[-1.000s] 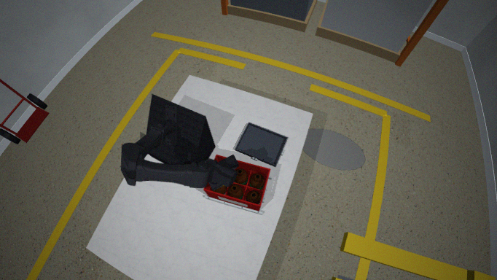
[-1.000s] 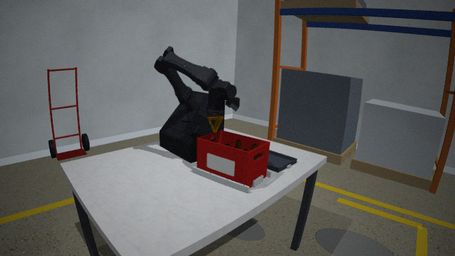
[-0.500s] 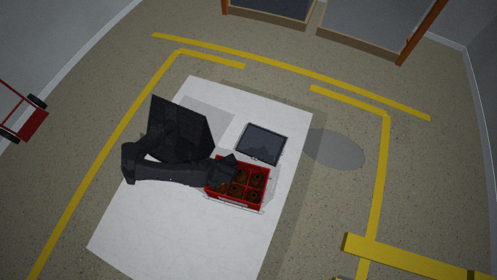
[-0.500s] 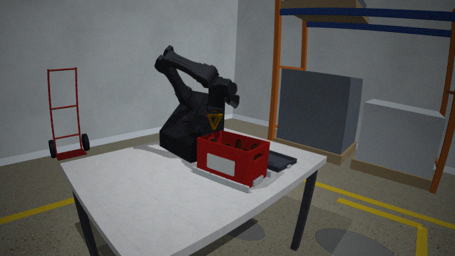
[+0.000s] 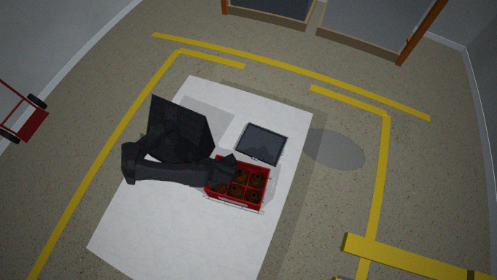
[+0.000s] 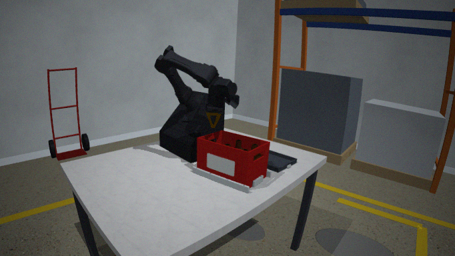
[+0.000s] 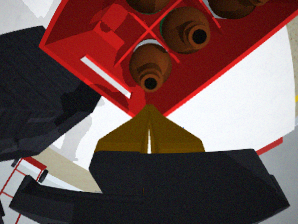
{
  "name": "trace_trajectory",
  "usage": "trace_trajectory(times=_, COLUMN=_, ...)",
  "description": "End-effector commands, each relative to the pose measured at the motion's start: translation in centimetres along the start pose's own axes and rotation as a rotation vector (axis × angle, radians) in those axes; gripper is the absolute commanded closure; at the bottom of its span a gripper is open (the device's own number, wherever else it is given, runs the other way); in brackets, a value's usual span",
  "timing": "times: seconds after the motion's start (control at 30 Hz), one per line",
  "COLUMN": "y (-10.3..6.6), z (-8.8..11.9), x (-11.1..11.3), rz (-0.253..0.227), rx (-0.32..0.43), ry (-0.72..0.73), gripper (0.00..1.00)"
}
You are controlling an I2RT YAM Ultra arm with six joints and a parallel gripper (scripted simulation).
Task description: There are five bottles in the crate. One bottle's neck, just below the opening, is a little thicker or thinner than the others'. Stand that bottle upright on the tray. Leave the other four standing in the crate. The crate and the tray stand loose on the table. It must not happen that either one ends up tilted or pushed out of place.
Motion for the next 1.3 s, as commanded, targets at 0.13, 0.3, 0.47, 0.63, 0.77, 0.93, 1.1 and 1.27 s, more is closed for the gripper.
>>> trace_trajectory(times=0.13, y=-1.48, z=-0.10, x=-0.44, rz=0.021, rx=-0.035, ry=0.007, gripper=1.00)
trace_trajectory(times=0.3, y=-1.48, z=-0.10, x=-0.44, rz=0.021, rx=-0.035, ry=0.007, gripper=1.00)
trace_trajectory(times=0.47, y=-1.48, z=-0.10, x=-0.44, rz=0.021, rx=-0.035, ry=0.007, gripper=1.00)
trace_trajectory(times=0.63, y=-1.48, z=-0.10, x=-0.44, rz=0.021, rx=-0.035, ry=0.007, gripper=1.00)
trace_trajectory(times=0.77, y=-1.48, z=-0.10, x=-0.44, rz=0.021, rx=-0.035, ry=0.007, gripper=1.00)
trace_trajectory(times=0.93, y=-1.48, z=-0.10, x=-0.44, rz=0.021, rx=-0.035, ry=0.007, gripper=1.00)
trace_trajectory(times=1.1, y=-1.48, z=-0.10, x=-0.44, rz=0.021, rx=-0.035, ry=0.007, gripper=1.00)
trace_trajectory(times=1.27, y=-1.30, z=-0.44, x=-0.41, rz=0.018, rx=-0.032, ry=0.004, gripper=1.00)
Point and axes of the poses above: the point where the finger pads meet when closed, its own y axis out along the fingers, its own x axis across the jaws, z = x × y, the point moved 6 cm from there along -y, back along the fingers, and after that the axes turned 7 degrees about y, right-handed, at the moved point
